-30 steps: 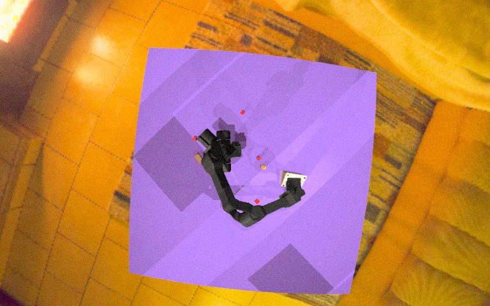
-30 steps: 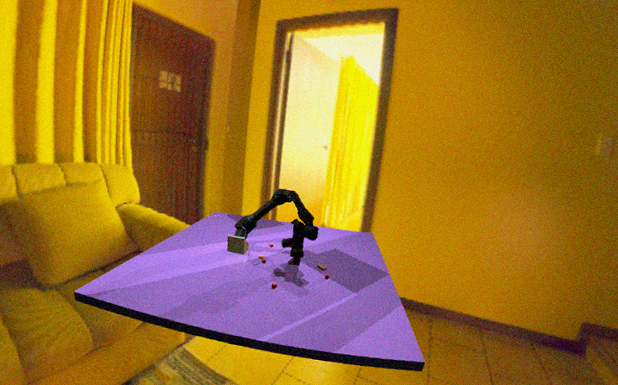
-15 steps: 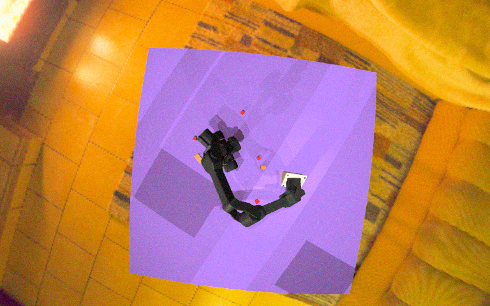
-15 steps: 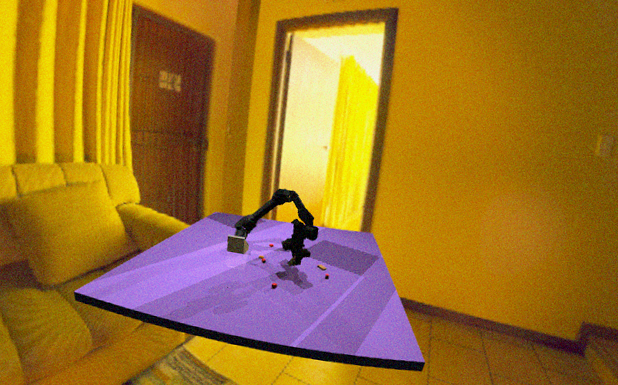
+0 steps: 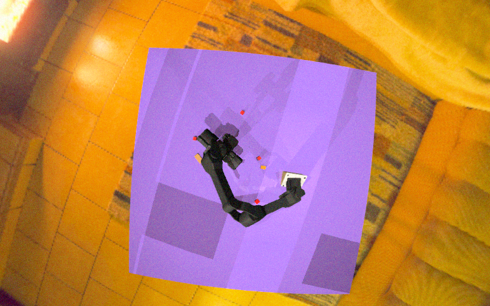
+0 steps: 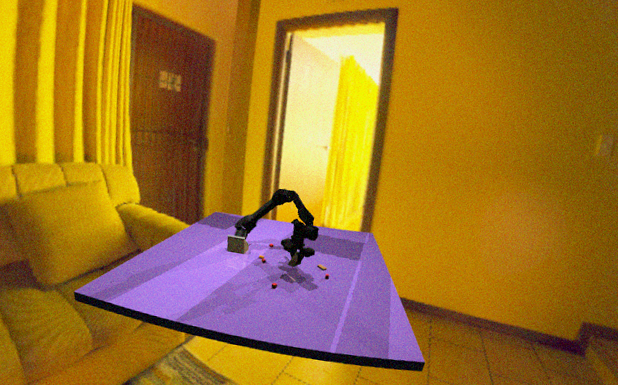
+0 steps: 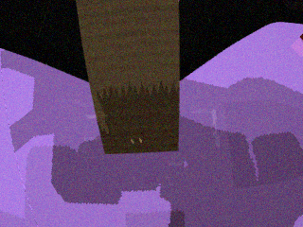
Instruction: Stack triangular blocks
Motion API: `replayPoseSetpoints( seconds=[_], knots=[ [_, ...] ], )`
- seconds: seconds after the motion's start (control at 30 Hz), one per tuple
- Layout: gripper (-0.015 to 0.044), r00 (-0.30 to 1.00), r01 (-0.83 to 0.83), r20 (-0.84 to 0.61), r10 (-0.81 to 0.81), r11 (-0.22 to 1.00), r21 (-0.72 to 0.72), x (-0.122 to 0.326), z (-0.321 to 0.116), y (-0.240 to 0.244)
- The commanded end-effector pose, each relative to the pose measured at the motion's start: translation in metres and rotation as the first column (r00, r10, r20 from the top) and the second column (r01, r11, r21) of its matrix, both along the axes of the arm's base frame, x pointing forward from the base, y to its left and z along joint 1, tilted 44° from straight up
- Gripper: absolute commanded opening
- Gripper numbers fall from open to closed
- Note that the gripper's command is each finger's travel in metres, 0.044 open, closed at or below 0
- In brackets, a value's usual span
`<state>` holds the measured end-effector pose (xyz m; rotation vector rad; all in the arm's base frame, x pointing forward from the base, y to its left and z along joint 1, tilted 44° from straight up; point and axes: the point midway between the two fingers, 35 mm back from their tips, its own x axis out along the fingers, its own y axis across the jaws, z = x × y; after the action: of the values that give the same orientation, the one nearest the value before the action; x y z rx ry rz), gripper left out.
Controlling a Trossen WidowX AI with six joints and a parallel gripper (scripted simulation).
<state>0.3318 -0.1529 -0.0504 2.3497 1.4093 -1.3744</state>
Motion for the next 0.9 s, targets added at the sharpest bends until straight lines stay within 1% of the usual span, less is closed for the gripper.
replayPoseSetpoints(
  seconds=[0.0,0.1,0.17,0.87],
  knots=[
    [0.0,0.995,-0.076,0.068,0.077,0.997,-0.022,-0.0001,0.0004,-0.0003],
    [0.0,0.982,-0.139,0.126,0.143,0.989,-0.044,-0.0001,0.0004,-0.0003],
    [0.0,0.978,-0.153,0.139,0.158,0.987,-0.05,-0.0001,0.0004,-0.0003],
    [0.0,0.978,-0.153,0.139,0.158,0.987,-0.05,-0.0001,0.0004,-0.0003]
  ],
)
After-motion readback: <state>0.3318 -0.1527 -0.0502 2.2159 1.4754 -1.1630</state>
